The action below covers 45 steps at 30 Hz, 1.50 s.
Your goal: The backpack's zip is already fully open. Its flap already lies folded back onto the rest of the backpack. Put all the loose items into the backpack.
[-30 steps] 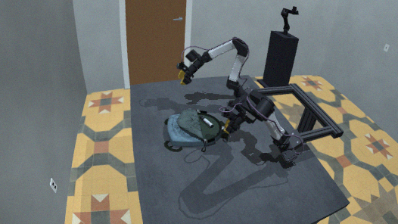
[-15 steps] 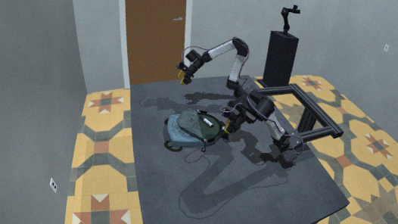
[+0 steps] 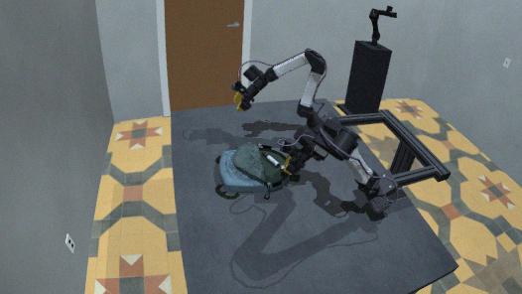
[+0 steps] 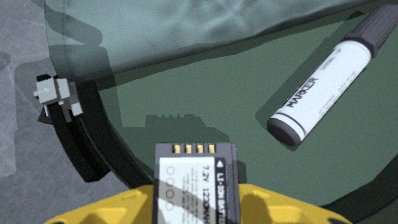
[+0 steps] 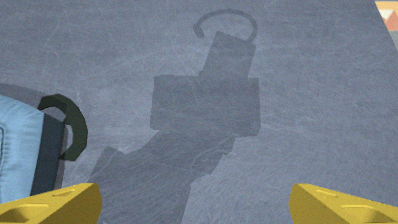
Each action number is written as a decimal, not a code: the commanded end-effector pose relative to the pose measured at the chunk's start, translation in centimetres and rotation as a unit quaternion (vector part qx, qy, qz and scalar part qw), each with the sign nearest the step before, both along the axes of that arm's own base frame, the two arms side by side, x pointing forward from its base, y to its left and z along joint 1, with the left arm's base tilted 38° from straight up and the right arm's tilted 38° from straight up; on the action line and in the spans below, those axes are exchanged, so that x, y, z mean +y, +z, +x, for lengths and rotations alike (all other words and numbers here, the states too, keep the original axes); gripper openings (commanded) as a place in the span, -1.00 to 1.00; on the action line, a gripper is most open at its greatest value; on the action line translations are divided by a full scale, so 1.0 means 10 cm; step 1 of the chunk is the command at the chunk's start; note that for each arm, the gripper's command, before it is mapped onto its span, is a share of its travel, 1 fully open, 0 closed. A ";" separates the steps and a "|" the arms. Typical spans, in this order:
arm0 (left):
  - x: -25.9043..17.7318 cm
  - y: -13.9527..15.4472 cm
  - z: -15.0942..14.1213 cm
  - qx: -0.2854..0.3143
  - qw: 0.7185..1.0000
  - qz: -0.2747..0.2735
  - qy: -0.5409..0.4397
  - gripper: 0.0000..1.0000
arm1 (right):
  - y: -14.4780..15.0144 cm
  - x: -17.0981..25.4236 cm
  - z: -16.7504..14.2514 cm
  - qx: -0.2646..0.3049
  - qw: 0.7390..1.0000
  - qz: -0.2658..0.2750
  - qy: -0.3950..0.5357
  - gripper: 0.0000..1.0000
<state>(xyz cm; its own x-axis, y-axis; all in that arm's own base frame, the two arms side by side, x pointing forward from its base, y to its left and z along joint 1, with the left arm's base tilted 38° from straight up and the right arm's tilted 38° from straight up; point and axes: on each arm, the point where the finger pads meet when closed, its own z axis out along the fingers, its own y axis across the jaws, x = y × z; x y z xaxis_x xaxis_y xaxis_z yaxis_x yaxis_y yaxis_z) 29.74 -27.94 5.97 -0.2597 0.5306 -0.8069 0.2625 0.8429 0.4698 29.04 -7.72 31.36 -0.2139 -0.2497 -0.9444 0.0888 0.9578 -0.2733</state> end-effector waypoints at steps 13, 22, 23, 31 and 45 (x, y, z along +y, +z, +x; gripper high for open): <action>-0.27 0.16 0.37 0.004 1.000 0.007 -0.009 -0.42 | 0.05 0.02 -0.01 -0.007 1.000 -0.003 0.002 0.80; -0.30 0.23 0.35 -0.003 1.000 -0.004 -0.011 -0.42 | 0.05 0.02 -0.01 -0.007 1.000 -0.003 0.002 0.80; -0.31 0.19 0.42 -0.003 1.000 -0.004 -0.010 -0.42 | 0.05 0.02 -0.01 -0.007 1.000 -0.003 0.002 0.80; -0.22 0.01 0.49 0.002 1.000 0.003 -0.009 -0.42 | 0.05 0.02 -0.01 -0.007 1.000 -0.003 0.002 0.80; -0.28 0.04 0.55 -0.006 1.000 -0.008 -0.015 -0.42 | 0.05 0.02 -0.01 -0.007 1.000 -0.003 0.002 0.80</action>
<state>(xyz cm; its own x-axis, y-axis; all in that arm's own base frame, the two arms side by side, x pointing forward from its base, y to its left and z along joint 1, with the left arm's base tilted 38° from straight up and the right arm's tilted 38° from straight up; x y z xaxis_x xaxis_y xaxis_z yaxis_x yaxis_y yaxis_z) 34.80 -29.54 5.14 -0.2659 0.5528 -0.7898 0.2803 0.8282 0.4853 29.04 -7.72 31.36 -0.2139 -0.2497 -0.9444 0.0888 0.9578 -0.2733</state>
